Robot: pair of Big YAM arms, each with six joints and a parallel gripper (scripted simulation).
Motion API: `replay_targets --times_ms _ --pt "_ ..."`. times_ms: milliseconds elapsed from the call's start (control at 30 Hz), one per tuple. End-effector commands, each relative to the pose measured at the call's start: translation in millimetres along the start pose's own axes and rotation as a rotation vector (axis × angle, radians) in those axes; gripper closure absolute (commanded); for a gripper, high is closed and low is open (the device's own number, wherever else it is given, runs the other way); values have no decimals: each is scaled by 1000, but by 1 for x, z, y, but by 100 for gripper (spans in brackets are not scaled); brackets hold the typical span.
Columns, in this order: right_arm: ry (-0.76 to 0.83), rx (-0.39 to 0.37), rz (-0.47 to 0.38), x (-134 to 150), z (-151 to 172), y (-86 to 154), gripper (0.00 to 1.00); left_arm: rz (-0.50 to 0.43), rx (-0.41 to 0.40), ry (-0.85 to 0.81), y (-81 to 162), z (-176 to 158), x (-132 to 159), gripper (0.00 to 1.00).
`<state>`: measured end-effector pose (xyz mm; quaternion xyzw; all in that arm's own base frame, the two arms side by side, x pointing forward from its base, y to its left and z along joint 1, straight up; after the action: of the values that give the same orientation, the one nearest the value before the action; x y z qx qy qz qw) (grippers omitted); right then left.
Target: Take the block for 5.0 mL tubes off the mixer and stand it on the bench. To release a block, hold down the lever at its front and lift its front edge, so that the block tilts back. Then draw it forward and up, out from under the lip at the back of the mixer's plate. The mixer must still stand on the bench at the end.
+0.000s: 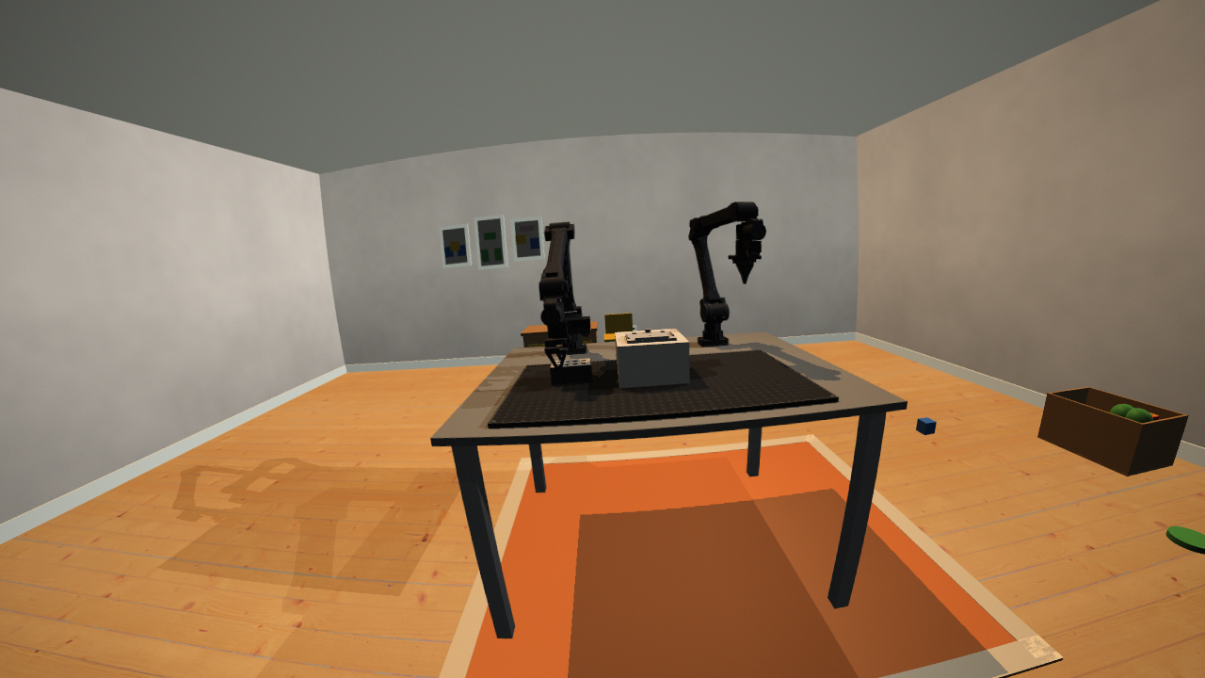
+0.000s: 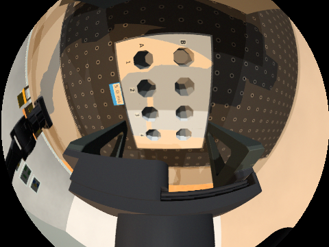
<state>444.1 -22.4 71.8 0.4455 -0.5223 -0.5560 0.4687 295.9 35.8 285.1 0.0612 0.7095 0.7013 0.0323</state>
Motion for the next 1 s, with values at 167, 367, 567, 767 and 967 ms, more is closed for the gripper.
replay_targets --times_ms 167,367,567,767,967 --pt "-11 -4 -4 2 5 0 0 -38 -9 -2 8 -2 -3 100" --pt "9 6 -5 2 9 8 0 -39 -9 -2 8 -2 -3 100" --pt "10 11 -6 3 13 14 0 -39 -10 -2 8 -2 -3 100" --pt "0 6 -6 5 6 13 0 -40 -10 -2 8 -2 -3 100" --pt "-15 47 -10 4 -2 43 0 -41 -10 -2 8 -2 -3 100"
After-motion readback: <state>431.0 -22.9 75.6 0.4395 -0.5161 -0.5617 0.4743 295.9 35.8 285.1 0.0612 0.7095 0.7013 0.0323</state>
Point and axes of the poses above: on each arm, the point where the finger pads meet when closed, its own y axis back along the fingers, its own z axis across the jaws, x = y × z, the point moved 1 cm from there along y, back along the fingers, and after that the axes turned 6 degrees about -y, right-handed, at the moved point
